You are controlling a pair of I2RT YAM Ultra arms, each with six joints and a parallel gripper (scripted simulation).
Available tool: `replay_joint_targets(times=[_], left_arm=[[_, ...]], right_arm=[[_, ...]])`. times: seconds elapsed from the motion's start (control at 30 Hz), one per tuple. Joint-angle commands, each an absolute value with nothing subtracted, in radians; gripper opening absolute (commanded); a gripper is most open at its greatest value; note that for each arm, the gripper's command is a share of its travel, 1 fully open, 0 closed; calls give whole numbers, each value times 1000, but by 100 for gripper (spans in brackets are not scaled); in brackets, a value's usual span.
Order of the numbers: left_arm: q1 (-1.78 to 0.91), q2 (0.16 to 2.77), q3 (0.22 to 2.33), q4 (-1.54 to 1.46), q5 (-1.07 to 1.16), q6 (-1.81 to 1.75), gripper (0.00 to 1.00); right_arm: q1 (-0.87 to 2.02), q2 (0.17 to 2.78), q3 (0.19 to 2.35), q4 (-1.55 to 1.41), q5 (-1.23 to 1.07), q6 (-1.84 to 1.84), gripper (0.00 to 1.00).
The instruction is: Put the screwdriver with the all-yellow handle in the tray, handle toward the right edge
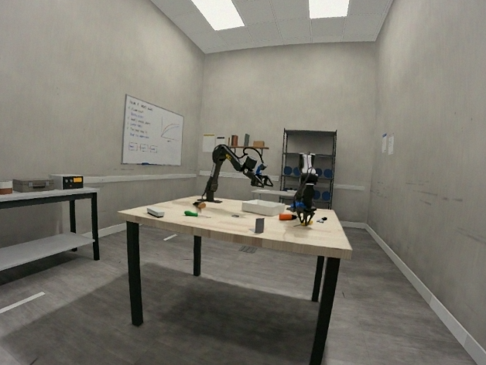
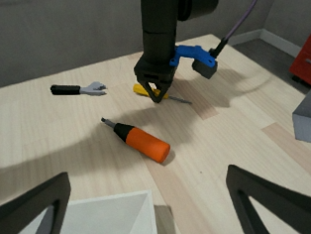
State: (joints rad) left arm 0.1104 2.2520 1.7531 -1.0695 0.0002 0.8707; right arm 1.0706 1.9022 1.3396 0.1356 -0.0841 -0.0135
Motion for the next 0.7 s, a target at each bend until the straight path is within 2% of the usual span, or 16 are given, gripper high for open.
replay_joint_targets(times=[0.0,0.33,0.67], left_arm=[[110,2256,1741,-1051,-2,874,37],[113,2260,1783,-1093,-2,879,29],[113,2251,1773,-1081,0,876,14]], right_arm=[[1065,1880,1368,144,-82,-14,100],[1065,1880,1368,144,-82,-14,100],[1065,1880,1368,144,-82,-14,100]])
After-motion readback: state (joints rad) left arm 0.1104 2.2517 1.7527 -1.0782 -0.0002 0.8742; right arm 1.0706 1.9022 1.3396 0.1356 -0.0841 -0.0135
